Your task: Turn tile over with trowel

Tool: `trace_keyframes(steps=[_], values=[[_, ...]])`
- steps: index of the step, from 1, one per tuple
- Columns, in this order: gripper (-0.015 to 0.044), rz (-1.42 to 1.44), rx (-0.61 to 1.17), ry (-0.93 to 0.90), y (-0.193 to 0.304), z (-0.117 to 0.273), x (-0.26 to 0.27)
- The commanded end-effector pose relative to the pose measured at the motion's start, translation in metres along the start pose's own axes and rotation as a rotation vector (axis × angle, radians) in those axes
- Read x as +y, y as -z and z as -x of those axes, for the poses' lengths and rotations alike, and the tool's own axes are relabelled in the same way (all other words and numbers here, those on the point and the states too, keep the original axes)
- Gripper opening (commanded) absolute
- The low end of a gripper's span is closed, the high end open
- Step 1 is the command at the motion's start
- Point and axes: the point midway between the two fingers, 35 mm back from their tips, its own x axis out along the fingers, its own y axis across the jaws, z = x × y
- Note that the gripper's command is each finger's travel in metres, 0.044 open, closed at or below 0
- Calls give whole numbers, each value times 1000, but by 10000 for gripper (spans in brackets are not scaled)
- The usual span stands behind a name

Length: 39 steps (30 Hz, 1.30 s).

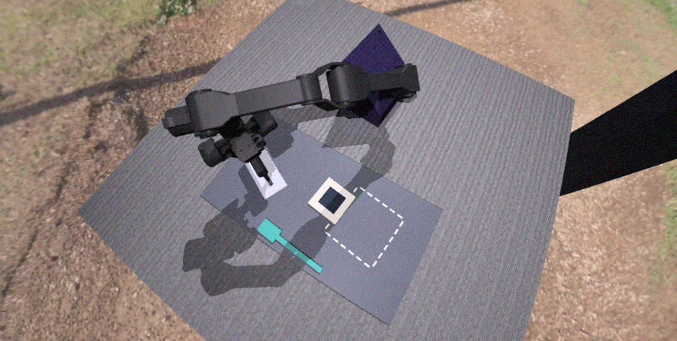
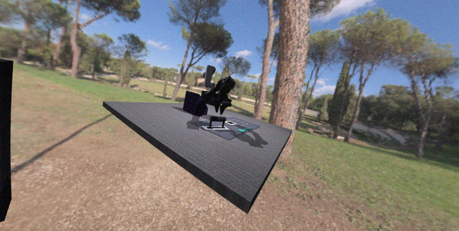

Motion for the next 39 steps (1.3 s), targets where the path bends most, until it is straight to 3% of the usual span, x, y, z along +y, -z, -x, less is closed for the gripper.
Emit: trace_keyframes(steps=[1, 39], values=[[300, 9, 6, 12, 0, 8, -1], [300, -631, 6, 212, 18, -5, -19]])
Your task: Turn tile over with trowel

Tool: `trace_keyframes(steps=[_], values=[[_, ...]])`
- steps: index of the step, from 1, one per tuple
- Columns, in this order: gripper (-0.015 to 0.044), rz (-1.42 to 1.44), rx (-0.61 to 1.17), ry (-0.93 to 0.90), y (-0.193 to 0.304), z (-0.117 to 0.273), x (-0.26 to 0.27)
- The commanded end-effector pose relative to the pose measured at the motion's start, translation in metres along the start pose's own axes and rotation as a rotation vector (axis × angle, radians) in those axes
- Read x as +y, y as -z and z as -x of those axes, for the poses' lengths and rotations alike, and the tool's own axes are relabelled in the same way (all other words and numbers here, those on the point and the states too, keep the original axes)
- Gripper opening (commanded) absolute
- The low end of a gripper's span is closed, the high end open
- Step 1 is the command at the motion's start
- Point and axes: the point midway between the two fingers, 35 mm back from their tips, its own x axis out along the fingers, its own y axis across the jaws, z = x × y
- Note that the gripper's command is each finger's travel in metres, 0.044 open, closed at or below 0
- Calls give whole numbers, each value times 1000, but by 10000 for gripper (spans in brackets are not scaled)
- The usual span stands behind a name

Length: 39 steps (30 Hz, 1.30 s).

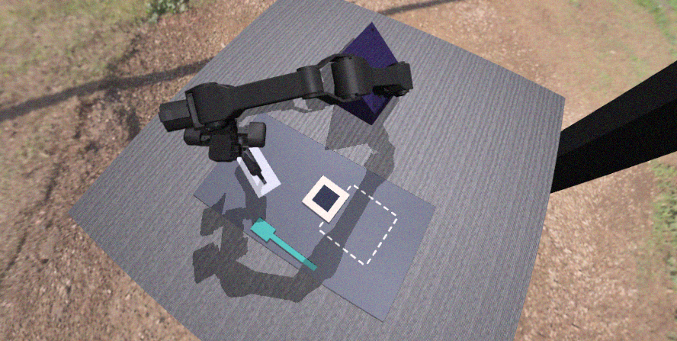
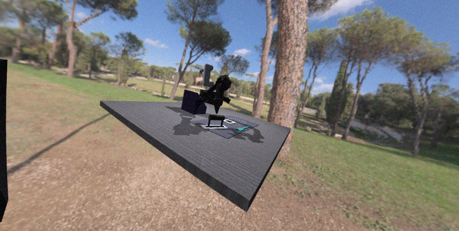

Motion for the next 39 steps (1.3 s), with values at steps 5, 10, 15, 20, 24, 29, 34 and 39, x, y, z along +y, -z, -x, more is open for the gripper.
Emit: trace_keyframes(steps=[5, 10, 15, 20, 24, 29, 34, 39], values=[[300, -158, -18, 51, 0, 0, -4], [300, -297, -42, 88, 0, -2, -7], [300, -441, -70, 120, 1, -4, -9], [300, -588, -103, 148, 3, -6, -10], [300, -691, -131, 166, 4, -7, -11], [300, -783, -162, 180, 5, -8, -11], [300, -874, -194, 192, 5, -9, -11], [300, -964, -228, 201, 5, -9, -11]])
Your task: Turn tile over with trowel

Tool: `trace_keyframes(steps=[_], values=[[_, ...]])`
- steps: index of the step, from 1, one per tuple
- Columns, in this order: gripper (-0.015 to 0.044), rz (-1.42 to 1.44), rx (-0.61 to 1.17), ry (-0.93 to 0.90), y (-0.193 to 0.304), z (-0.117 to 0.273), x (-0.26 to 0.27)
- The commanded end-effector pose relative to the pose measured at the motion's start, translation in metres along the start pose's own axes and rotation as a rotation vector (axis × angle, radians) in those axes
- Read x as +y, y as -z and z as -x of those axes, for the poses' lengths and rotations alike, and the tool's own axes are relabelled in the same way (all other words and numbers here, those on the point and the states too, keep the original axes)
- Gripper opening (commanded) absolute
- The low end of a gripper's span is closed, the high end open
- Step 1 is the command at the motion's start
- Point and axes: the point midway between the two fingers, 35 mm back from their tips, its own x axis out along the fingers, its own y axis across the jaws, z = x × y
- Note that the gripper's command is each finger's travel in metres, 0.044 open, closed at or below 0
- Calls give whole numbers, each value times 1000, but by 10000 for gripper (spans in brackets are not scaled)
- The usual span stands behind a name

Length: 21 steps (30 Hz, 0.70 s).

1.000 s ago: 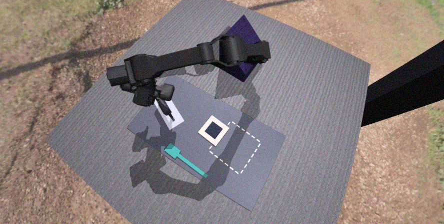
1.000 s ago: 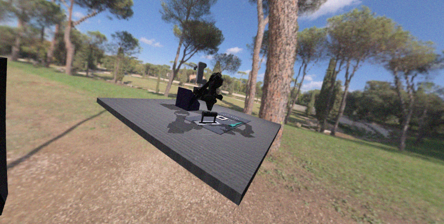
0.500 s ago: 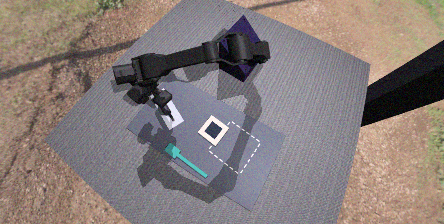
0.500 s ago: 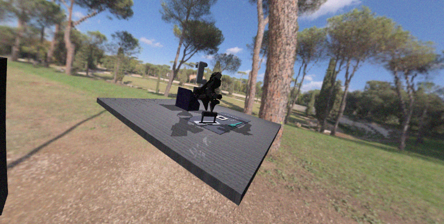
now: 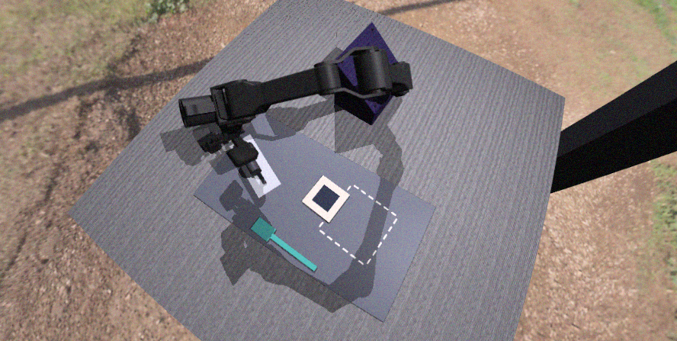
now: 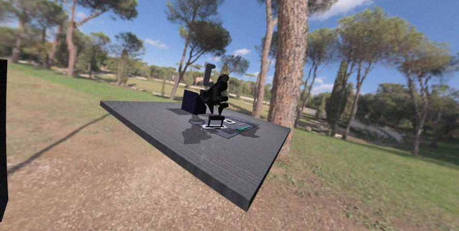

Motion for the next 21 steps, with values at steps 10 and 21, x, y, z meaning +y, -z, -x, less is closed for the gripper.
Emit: trace_keyframes(steps=[10, 21], values=[[300, -235, -76, 5, 0, 1, 1], [300, -534, -166, -23, 5, 3, 4]])
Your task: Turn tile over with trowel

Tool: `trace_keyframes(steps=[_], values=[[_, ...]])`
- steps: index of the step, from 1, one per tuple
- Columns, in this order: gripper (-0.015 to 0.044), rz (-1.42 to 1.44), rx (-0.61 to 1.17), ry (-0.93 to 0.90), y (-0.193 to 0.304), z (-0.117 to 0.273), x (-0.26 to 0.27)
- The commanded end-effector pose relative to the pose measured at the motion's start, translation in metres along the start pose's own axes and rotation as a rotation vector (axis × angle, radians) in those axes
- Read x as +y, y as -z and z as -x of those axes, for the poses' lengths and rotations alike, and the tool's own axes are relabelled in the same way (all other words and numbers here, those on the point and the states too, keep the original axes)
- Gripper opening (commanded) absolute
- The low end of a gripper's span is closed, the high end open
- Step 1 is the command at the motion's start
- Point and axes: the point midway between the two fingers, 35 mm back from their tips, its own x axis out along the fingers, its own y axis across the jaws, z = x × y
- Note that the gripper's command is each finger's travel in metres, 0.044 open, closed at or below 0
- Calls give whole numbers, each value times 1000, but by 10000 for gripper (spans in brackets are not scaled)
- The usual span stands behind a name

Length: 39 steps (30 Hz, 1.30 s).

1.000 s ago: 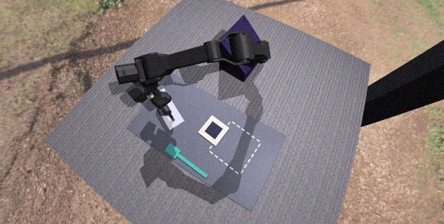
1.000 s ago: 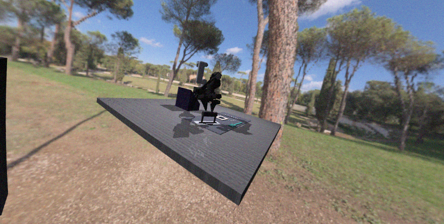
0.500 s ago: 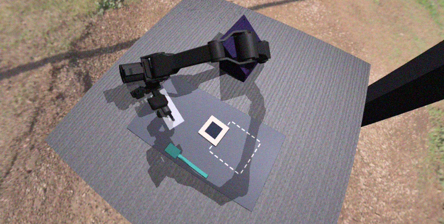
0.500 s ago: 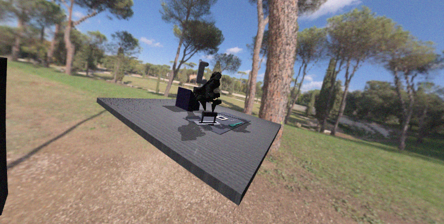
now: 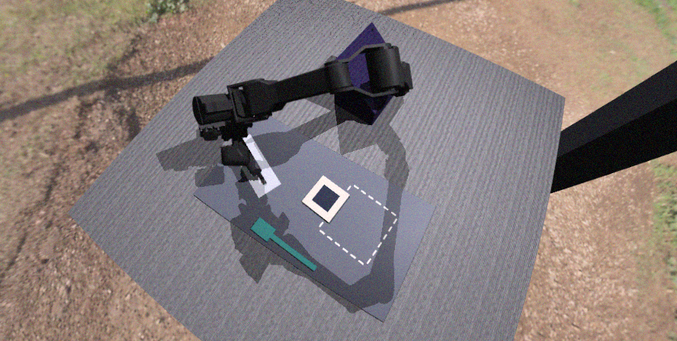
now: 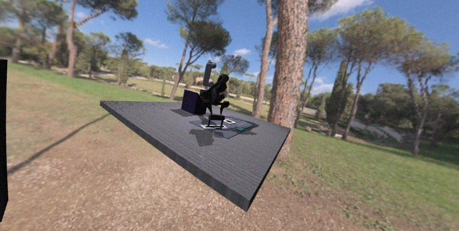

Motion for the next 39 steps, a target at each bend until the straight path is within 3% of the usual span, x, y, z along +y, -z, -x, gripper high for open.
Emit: trace_keyframes(steps=[1, 22, 39], values=[[300, -116, -36, -14, 1, 3, 2], [300, -727, -154, -173, 29, 22, 19], [300, -1214, -92, -286, 73, 22, 21]])
